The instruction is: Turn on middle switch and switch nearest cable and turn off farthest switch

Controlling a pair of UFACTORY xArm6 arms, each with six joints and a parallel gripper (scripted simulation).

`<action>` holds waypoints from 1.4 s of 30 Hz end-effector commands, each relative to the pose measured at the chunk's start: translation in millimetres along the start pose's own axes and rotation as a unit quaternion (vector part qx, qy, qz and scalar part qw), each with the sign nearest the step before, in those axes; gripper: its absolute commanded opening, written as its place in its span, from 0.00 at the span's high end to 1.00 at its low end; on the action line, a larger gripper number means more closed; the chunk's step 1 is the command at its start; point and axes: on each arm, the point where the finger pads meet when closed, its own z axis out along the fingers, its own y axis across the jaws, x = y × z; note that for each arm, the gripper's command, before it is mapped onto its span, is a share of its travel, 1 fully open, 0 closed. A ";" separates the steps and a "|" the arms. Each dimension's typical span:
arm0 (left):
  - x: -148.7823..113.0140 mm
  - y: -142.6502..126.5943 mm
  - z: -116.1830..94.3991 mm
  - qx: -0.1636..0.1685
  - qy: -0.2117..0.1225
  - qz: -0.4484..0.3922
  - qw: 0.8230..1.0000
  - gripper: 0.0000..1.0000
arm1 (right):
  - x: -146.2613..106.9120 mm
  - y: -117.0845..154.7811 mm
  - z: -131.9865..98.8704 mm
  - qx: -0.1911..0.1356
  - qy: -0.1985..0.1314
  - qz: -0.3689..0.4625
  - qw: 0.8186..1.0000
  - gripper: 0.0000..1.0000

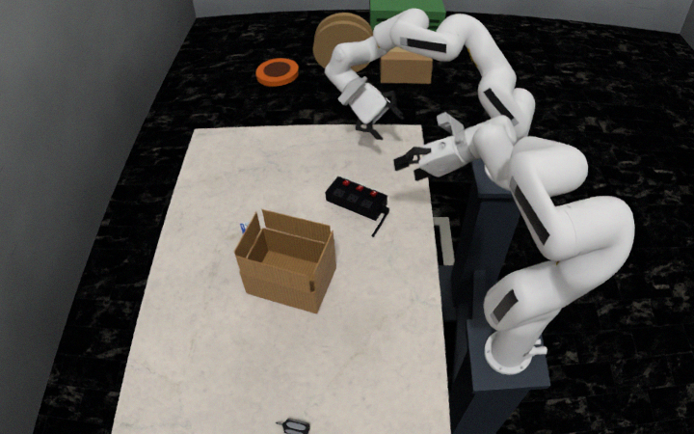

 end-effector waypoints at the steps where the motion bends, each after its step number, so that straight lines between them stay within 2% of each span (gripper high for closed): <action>1: -6.9 2.2 -3.2 -0.034 -0.048 -0.008 0.998 0.00 | 1.1 -0.4 -1.4 -0.002 -0.001 -0.001 1.000 0.00; 9: -18.1 16.8 -13.7 -0.100 -0.108 -0.014 0.989 0.00 | 1.1 -0.4 -1.4 -0.002 -0.001 -0.001 1.000 0.00; 11: -18.1 16.8 -13.7 -0.100 -0.108 -0.014 0.989 0.00 | 1.1 -0.4 -1.4 -0.002 -0.001 -0.001 1.000 0.00; 22: -25.2 43.4 -37.5 -0.202 -0.163 -0.013 0.966 0.00 | 1.1 -0.4 -1.4 -0.002 -0.001 -0.001 1.000 0.00; 26: -25.5 52.9 -47.6 -0.238 -0.175 -0.012 0.955 0.00 | 1.1 -0.4 -1.4 -0.002 -0.001 -0.001 1.000 0.00; 28: -25.5 52.9 -47.6 -0.238 -0.175 -0.012 0.955 0.00 | 1.1 -0.4 -1.4 -0.002 -0.001 -0.001 1.000 0.00; 42: -20.6 79.1 -81.3 -0.340 -0.194 -0.005 0.920 0.00 | 1.1 -0.4 -1.4 -0.002 -0.001 -0.001 1.000 0.00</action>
